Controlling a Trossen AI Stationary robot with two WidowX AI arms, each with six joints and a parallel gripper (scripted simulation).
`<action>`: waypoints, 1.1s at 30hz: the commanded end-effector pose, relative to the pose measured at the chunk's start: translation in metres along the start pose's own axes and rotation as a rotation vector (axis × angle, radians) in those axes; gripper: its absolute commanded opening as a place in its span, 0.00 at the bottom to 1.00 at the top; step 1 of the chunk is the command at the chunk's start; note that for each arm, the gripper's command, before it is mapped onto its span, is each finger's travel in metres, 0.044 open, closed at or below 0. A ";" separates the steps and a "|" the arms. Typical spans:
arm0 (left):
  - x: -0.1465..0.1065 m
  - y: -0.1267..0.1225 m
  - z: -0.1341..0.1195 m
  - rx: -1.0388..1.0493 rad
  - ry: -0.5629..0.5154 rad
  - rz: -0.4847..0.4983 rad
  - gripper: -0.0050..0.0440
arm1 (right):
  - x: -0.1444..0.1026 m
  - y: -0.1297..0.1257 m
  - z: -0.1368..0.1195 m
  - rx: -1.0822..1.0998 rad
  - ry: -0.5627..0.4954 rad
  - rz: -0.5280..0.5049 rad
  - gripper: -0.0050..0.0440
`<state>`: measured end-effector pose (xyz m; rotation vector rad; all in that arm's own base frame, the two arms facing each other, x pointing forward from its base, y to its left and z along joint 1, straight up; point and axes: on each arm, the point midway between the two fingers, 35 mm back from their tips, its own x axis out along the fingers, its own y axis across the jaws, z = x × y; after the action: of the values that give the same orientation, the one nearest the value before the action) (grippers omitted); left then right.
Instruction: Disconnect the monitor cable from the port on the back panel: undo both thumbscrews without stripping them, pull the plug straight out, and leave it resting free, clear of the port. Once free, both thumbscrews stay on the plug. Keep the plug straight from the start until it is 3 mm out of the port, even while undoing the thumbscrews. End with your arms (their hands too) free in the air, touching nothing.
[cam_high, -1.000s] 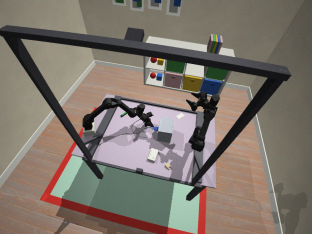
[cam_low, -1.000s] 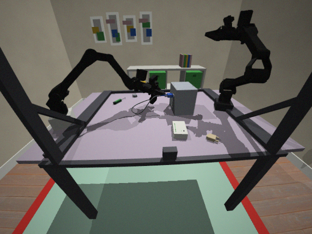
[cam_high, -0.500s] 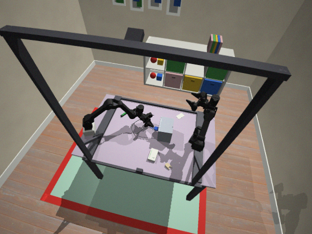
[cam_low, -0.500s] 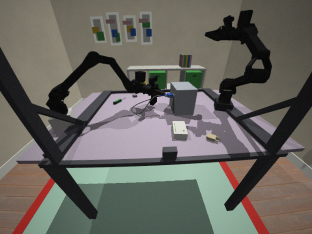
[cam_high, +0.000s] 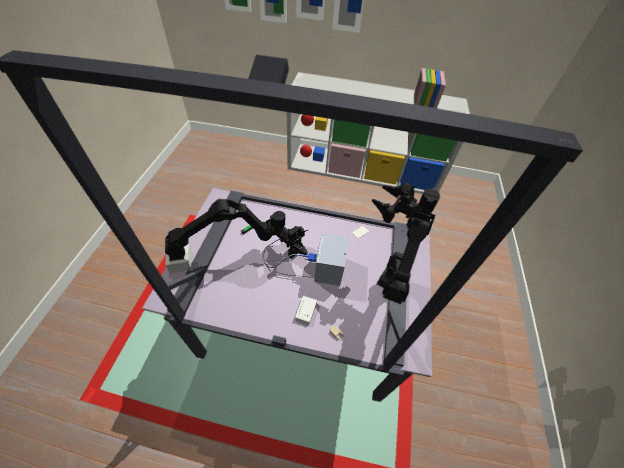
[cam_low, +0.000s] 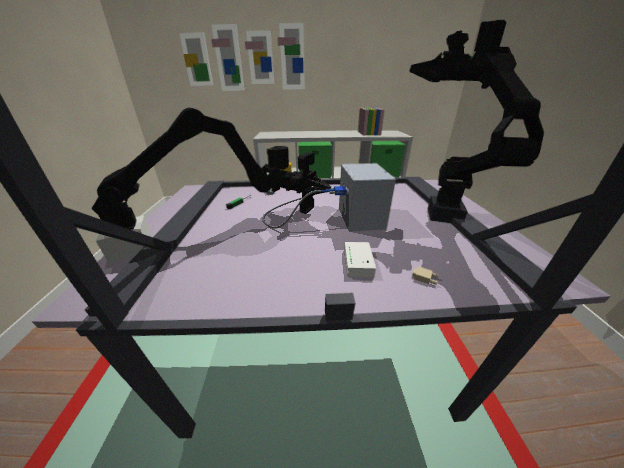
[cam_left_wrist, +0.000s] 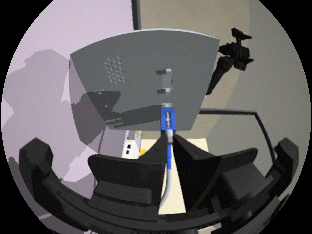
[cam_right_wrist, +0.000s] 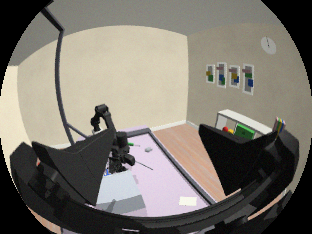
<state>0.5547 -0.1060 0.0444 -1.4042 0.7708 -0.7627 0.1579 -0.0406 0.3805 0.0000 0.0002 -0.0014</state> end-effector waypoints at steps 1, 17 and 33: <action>0.001 -0.013 0.002 0.020 0.005 -0.022 0.25 | 0.000 0.001 0.003 -0.006 -0.001 0.001 1.00; 0.001 -0.013 0.002 0.020 0.005 -0.022 0.93 | 0.000 0.001 0.003 -0.006 -0.001 0.001 1.00; 0.005 -0.017 0.007 0.132 -0.026 0.044 1.00 | 0.000 0.001 0.003 -0.006 -0.001 0.001 1.00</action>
<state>0.5566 -0.1057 0.0364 -1.3621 0.7704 -0.7395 0.1579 -0.0406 0.3805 0.0000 0.0002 -0.0014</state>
